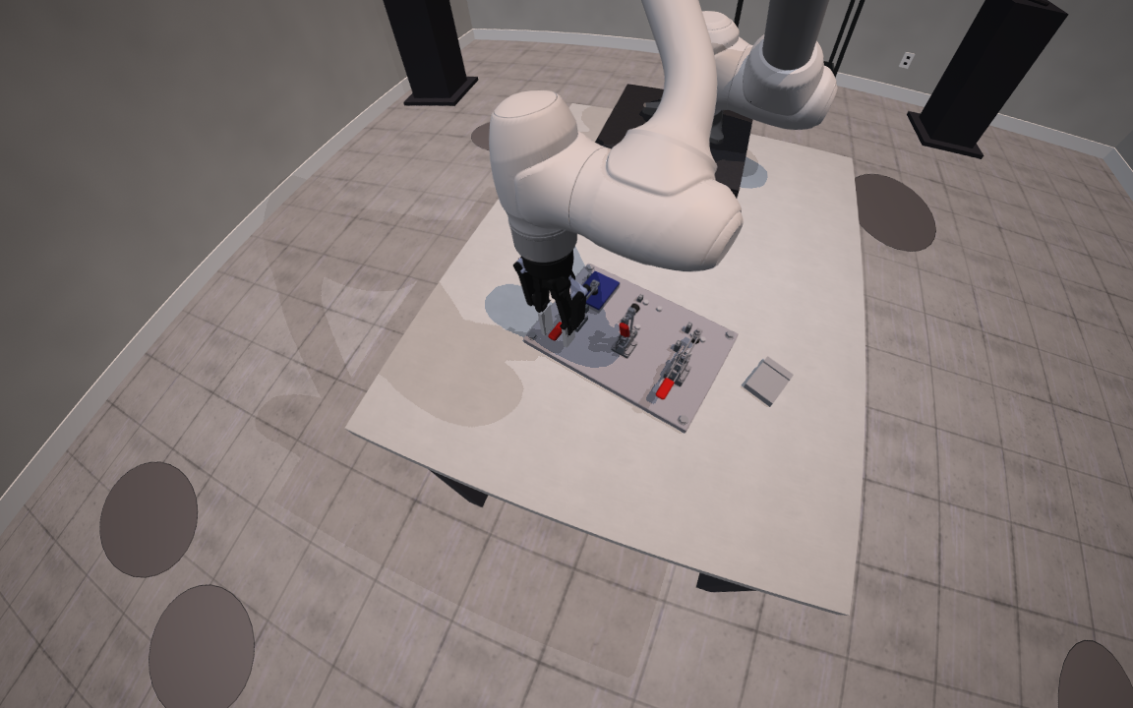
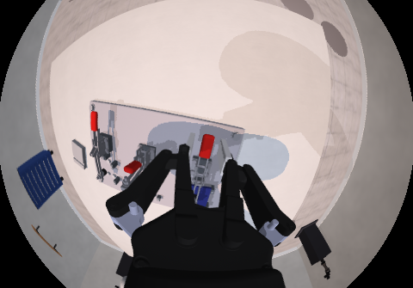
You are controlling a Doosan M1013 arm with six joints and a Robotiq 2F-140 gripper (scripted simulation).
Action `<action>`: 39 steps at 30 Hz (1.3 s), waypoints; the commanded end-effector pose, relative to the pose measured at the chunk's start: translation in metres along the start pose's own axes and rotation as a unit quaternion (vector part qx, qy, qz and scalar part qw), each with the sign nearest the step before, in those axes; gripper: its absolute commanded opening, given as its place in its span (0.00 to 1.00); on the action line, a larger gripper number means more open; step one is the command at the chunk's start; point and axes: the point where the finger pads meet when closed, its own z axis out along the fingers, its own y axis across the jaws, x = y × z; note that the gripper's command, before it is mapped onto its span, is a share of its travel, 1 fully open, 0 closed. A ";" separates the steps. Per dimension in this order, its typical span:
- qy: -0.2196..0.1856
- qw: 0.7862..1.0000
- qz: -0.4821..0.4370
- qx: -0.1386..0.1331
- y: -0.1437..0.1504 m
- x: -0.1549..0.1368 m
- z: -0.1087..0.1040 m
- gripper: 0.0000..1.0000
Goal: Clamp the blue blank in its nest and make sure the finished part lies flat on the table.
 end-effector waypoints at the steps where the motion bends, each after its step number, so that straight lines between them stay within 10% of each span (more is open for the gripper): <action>1: 0.000 1.000 0.000 0.000 0.000 0.000 0.000 0.28; 22: 0.000 1.000 0.000 0.000 0.000 0.000 -0.004 0.28; 39: 0.000 1.000 0.000 0.000 0.000 0.000 -0.050 0.28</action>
